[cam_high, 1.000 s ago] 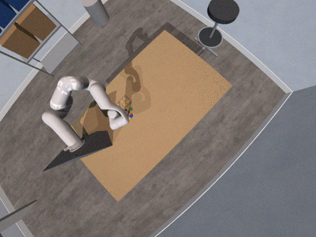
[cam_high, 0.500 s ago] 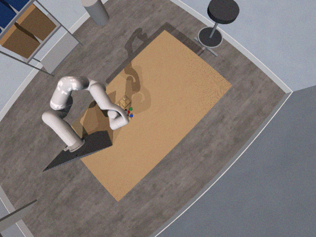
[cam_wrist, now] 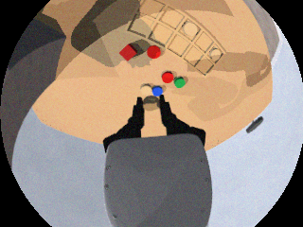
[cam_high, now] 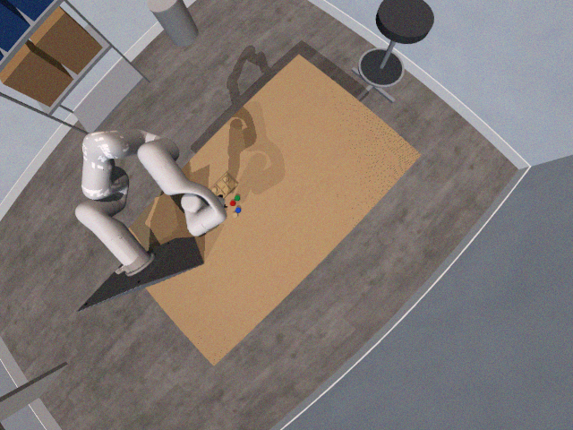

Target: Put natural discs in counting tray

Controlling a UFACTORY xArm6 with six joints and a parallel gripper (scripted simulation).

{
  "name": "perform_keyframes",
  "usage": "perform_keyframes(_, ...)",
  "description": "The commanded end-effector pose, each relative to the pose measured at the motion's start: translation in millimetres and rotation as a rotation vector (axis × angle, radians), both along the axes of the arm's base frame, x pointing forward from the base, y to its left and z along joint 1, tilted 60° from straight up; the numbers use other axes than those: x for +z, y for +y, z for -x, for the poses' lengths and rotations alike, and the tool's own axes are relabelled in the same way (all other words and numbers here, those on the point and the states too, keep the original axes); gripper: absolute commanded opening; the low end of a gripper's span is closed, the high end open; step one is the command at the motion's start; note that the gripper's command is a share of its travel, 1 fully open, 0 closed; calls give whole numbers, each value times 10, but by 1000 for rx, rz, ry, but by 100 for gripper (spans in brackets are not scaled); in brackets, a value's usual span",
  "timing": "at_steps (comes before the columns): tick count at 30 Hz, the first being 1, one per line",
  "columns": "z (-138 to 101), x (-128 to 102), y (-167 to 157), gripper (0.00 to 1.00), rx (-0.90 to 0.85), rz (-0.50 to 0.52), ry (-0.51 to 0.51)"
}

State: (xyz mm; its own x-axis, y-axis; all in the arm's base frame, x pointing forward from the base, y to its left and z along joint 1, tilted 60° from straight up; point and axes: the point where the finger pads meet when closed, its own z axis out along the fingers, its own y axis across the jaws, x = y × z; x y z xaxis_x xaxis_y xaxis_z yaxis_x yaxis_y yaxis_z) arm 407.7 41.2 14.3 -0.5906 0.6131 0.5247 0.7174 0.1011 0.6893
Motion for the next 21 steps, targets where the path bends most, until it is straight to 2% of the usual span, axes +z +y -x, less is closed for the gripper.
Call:
perform_keyframes(1,36,22,-49,0,0,2,3)
perform_keyframes(4,-79,156,-46,0,0,4,3)
perform_keyframes(8,-560,895,75,0,-1,5,3)
perform_keyframes(10,-560,895,75,0,-1,5,3)
perform_keyframes(12,-690,1183,155,0,-1,3,2)
perform_keyframes(13,-711,1237,171,0,0,3,2)
perform_keyframes(17,-739,1217,218,0,0,3,2)
perform_keyframes(21,-870,1031,498,0,0,5,6)
